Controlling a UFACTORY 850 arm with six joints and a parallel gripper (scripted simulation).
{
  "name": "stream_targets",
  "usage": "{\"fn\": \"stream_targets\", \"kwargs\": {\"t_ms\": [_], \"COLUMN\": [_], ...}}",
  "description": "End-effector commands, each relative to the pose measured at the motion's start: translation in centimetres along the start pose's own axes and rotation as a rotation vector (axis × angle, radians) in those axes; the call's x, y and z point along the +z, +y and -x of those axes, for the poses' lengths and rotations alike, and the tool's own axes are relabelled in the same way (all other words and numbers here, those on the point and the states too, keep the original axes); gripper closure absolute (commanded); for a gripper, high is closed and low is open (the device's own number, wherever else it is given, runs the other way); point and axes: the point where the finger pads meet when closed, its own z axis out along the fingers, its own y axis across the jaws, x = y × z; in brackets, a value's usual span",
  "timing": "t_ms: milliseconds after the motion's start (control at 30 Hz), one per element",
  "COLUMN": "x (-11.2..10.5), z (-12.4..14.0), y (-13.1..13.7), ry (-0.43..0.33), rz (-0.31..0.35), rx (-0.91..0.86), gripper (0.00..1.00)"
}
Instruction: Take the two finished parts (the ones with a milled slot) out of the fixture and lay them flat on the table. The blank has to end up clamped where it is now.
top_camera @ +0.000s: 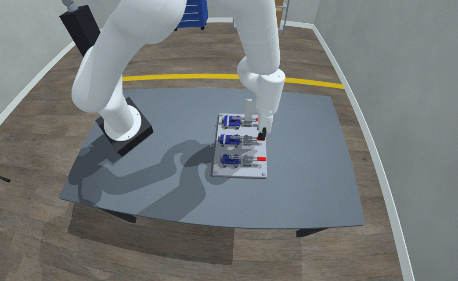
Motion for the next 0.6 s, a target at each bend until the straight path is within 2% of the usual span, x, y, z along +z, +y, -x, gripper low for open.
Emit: {"fn": "stream_targets", "kwargs": {"t_ms": [0,167,567], "x": [1.25,2.04,2.2], "z": [0.14,0.14,0.14], "y": [0.0,0.0,0.0], "ry": [-0.003,-0.003,-0.003], "rz": [-0.001,-0.001,-0.001], "rx": [0.001,0.001,0.001], "gripper": [0.52,0.52,0.52]}}
